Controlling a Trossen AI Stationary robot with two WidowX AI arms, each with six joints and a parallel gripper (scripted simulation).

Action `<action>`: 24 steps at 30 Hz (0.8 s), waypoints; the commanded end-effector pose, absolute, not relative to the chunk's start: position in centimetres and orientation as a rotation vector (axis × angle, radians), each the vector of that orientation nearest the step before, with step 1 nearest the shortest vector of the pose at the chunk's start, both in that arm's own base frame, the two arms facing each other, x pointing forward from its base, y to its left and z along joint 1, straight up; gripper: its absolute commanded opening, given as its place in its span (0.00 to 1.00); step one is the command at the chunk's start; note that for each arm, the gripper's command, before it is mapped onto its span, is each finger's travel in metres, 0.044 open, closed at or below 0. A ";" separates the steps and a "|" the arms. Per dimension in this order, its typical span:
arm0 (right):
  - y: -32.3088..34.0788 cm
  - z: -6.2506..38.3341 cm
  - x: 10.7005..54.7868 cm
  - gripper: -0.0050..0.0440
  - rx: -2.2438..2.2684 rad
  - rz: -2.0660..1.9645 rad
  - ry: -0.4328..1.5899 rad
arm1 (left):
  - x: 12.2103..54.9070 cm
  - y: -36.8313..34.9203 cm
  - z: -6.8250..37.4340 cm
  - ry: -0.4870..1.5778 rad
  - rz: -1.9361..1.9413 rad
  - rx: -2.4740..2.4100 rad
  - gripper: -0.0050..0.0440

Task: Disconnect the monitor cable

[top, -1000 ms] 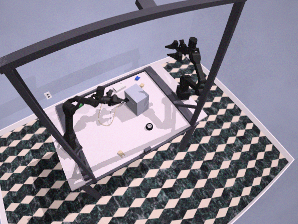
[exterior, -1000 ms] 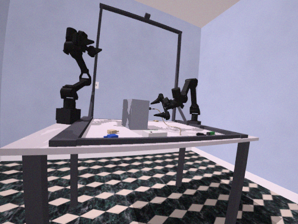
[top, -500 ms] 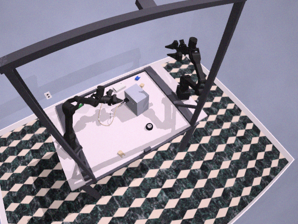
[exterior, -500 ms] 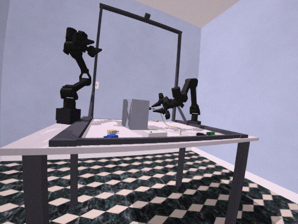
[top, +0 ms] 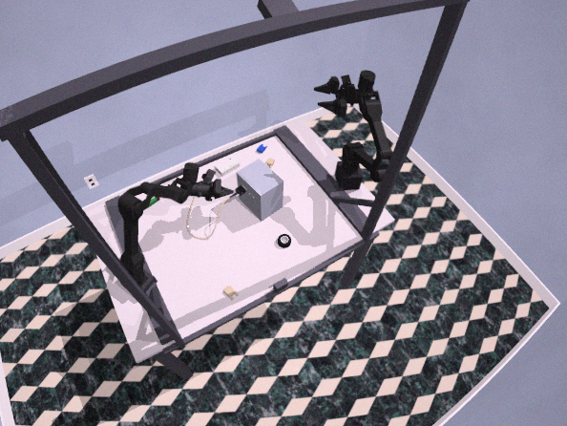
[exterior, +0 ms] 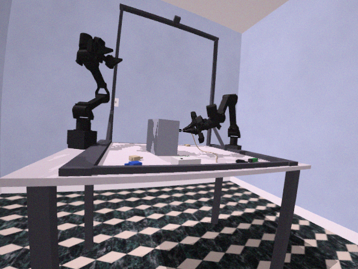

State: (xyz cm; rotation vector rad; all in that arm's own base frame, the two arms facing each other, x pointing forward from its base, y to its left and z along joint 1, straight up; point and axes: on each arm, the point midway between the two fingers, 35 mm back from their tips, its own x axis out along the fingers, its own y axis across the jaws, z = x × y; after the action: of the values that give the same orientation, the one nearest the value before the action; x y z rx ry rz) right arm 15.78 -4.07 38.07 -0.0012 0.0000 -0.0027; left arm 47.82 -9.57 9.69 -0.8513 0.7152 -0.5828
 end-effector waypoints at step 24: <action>-3.9 38.3 15.8 1.00 -0.005 0.000 -0.001 | 48.1 -9.3 10.4 0.701 -0.654 -1.073 0.10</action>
State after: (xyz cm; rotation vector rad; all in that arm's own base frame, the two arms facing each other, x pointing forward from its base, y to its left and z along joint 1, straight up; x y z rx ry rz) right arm 15.78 -4.07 38.07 -0.0012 0.0000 -0.0027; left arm 47.89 -9.36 9.32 -1.0626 0.7253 -0.6381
